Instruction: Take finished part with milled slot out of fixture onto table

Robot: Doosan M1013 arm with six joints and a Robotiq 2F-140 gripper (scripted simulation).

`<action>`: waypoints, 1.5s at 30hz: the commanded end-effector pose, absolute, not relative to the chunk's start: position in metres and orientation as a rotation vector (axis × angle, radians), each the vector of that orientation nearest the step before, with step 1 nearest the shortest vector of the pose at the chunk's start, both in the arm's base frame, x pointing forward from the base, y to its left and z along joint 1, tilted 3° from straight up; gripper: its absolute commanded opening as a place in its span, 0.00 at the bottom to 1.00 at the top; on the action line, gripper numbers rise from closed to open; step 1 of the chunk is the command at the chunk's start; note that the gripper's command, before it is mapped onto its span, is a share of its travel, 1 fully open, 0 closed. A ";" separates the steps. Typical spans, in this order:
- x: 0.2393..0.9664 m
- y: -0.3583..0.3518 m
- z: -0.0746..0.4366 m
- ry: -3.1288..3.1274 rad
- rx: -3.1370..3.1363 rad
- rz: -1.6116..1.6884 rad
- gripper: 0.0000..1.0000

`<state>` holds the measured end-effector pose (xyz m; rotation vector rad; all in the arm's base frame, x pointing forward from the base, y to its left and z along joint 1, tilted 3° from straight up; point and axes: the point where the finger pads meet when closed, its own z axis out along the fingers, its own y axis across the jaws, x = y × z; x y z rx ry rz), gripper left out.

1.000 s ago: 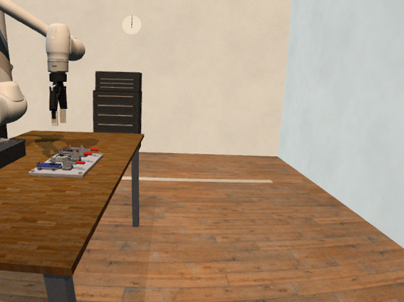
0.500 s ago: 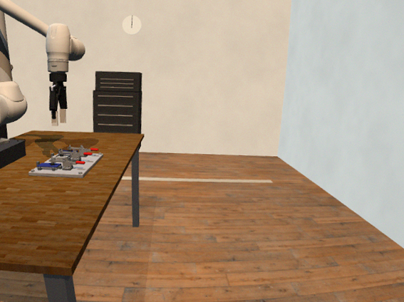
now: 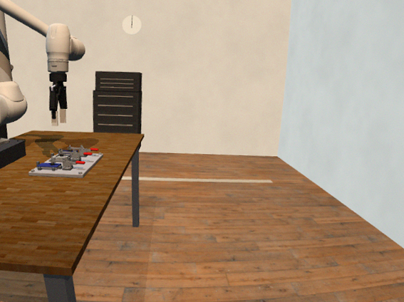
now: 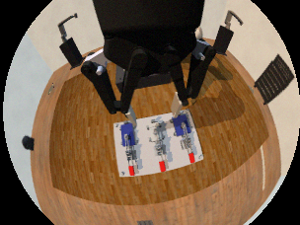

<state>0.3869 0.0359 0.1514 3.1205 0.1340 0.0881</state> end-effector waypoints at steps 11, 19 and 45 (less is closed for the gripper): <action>0.384 0.035 0.150 0.126 3.121 0.081 0.28; 0.384 0.036 0.151 0.126 3.122 0.081 0.28; 0.384 0.036 0.151 0.126 3.122 0.082 0.28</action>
